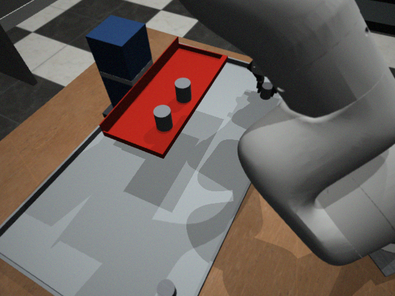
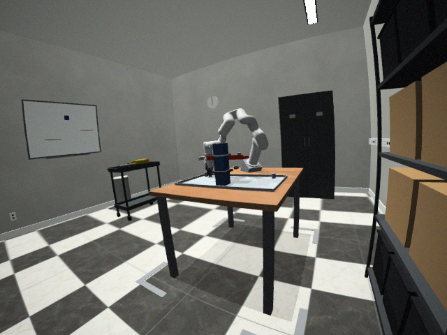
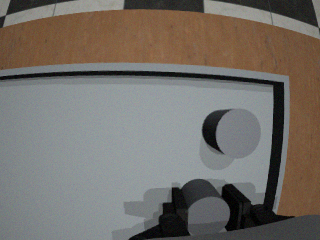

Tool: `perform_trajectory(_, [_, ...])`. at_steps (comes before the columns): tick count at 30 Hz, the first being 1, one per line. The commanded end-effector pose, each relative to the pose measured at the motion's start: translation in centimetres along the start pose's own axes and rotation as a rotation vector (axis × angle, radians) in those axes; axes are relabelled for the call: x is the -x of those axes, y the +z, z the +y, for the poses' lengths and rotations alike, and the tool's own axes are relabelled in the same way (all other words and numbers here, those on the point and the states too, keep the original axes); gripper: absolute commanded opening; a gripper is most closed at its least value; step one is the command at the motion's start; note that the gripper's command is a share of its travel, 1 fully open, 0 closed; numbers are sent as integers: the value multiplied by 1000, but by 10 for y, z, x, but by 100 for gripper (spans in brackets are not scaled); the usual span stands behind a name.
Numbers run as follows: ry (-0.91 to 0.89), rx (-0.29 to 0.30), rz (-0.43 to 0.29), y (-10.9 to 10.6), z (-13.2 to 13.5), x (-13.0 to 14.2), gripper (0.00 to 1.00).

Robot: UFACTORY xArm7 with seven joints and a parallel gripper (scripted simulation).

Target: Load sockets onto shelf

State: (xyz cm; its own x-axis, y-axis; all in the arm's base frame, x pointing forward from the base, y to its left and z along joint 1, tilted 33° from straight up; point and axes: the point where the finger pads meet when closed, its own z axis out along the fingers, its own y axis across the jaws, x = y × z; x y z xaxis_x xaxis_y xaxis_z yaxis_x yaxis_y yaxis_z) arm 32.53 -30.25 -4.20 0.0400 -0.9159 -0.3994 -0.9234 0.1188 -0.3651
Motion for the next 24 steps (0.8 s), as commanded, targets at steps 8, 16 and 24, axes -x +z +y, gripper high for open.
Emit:
perform_trajectory(8, [0,-2,4,-2,0,-2,0])
perform_trajectory(16, [0,-2,4,-2,0,-2,0])
perform_trajectory(24, [0,-2,4,-11,0,-2,0])
